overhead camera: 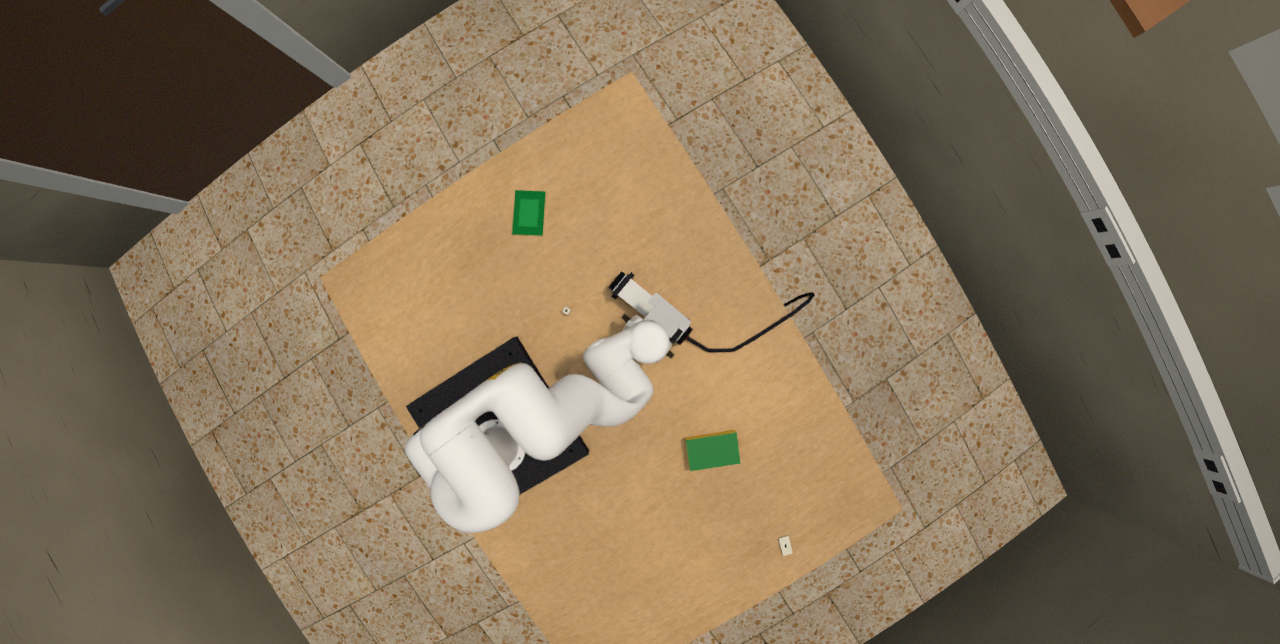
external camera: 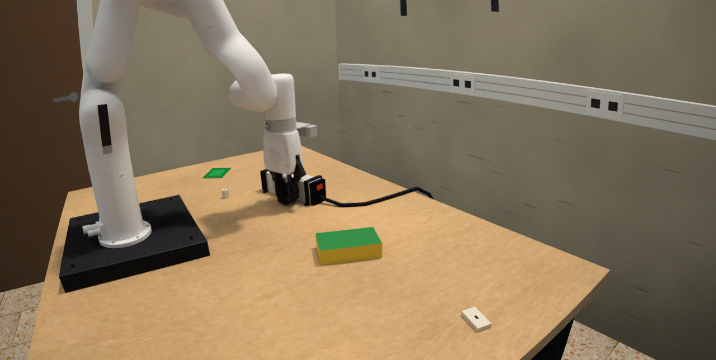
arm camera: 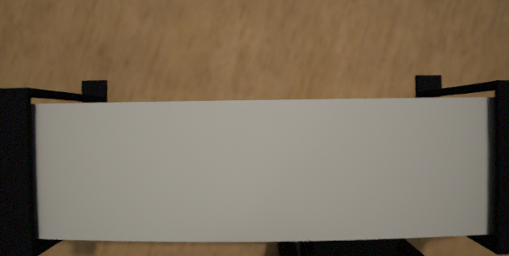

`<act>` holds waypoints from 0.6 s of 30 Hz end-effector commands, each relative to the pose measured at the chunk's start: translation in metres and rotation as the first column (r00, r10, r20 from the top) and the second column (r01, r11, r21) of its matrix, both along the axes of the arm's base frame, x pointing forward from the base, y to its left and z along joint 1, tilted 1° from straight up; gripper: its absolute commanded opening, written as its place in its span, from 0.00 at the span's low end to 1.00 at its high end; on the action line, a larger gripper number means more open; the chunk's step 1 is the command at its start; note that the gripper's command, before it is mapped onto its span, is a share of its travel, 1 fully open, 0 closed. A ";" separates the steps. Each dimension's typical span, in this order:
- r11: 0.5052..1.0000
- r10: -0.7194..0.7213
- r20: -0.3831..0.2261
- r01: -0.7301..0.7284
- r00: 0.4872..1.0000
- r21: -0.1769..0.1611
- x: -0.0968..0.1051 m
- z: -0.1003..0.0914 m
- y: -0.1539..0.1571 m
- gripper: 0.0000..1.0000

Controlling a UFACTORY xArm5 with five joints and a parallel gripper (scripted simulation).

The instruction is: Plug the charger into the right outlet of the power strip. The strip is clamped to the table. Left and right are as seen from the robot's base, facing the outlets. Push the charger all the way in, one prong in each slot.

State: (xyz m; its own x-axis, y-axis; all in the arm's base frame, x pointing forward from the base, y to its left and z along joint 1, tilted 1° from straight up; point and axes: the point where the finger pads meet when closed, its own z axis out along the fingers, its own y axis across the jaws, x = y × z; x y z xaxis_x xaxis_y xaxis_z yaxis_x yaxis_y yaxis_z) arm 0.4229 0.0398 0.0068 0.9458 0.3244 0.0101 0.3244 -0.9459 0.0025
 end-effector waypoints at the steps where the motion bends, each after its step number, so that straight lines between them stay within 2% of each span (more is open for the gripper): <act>1: 1.000 0.000 0.004 0.000 1.000 0.000 0.001 0.004 0.000 0.44; 16: 1.000 0.000 0.004 0.000 1.000 0.000 0.001 0.053 0.000 0.44; 18: 1.000 0.000 0.004 0.000 1.000 0.000 0.001 0.053 0.000 0.44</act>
